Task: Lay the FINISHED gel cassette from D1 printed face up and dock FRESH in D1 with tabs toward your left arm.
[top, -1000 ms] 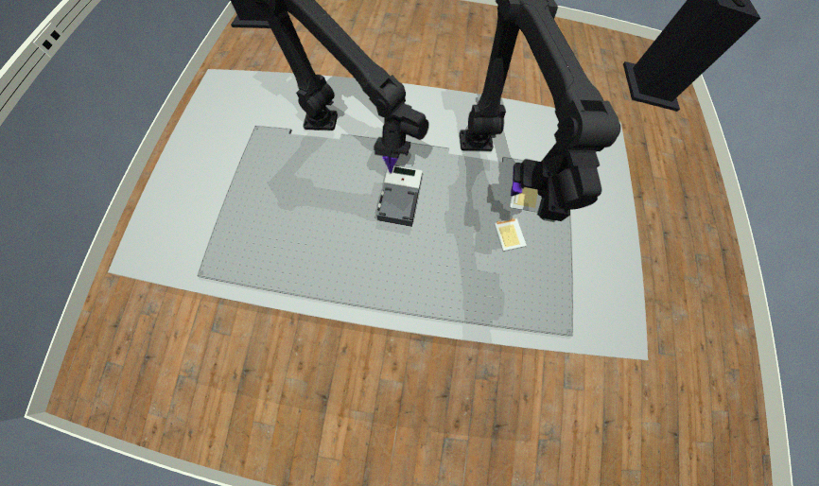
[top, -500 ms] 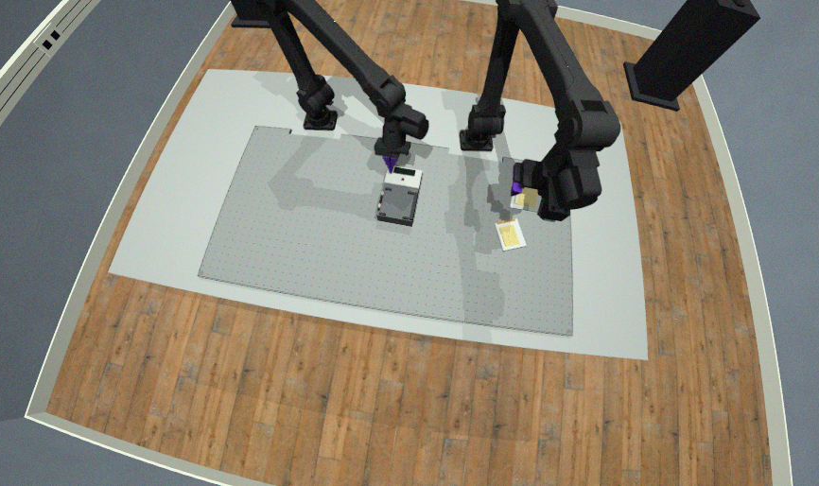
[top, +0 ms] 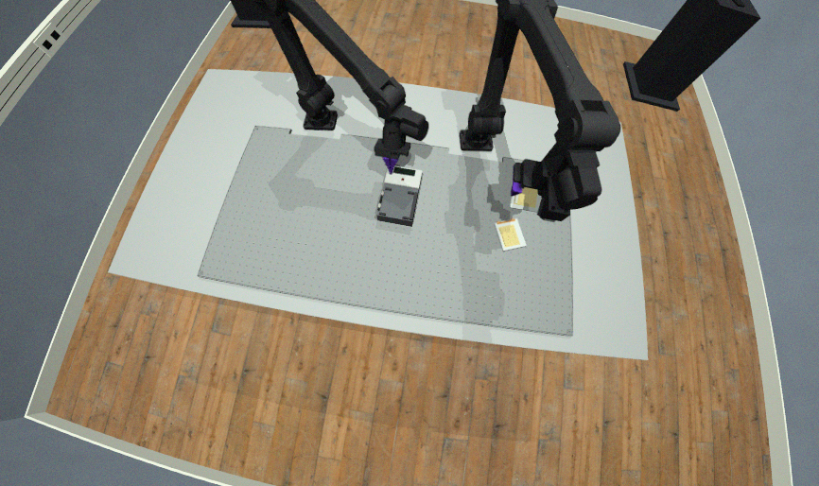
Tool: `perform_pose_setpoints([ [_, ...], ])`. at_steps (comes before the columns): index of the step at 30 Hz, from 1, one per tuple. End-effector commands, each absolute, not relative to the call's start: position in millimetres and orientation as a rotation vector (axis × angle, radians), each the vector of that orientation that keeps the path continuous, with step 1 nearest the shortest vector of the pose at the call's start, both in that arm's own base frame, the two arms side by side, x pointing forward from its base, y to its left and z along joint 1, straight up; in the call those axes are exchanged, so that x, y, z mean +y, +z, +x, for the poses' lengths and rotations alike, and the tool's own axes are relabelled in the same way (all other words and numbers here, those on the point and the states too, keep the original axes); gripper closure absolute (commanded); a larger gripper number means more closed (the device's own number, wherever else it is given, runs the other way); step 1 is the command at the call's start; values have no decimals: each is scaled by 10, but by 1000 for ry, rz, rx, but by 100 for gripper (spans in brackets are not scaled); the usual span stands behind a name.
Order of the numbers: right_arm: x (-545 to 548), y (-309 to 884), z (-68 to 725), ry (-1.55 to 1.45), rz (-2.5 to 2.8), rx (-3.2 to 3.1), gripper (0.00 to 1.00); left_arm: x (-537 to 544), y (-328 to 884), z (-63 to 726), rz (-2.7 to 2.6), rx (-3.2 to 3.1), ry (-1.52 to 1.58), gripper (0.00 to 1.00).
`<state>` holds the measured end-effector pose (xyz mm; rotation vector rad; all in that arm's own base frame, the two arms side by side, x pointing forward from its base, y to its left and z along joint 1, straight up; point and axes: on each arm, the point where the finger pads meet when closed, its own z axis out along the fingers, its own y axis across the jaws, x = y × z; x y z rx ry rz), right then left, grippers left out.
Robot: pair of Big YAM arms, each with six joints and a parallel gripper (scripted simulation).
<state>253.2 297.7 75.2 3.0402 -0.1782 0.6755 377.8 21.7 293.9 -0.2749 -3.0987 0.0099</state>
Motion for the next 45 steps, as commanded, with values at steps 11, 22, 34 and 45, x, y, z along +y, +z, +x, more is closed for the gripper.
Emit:
perform_pose_setpoints([
  [11, 3004, 689, 2597, 683, 3039, -178, 100, 243, 3131, 3875, -260, -3138, -4, 100],
  [22, 2985, 660, 2565, 683, 3039, -178, 100, 243, 3131, 3875, -260, -3138, -4, 100],
  [34, 2964, 639, 2535, 683, 3039, -178, 100, 243, 3131, 3875, -260, -3138, -4, 100],
  [45, 2946, 618, 2504, 683, 3039, -178, 100, 243, 3131, 3875, -260, -3138, -4, 100],
])
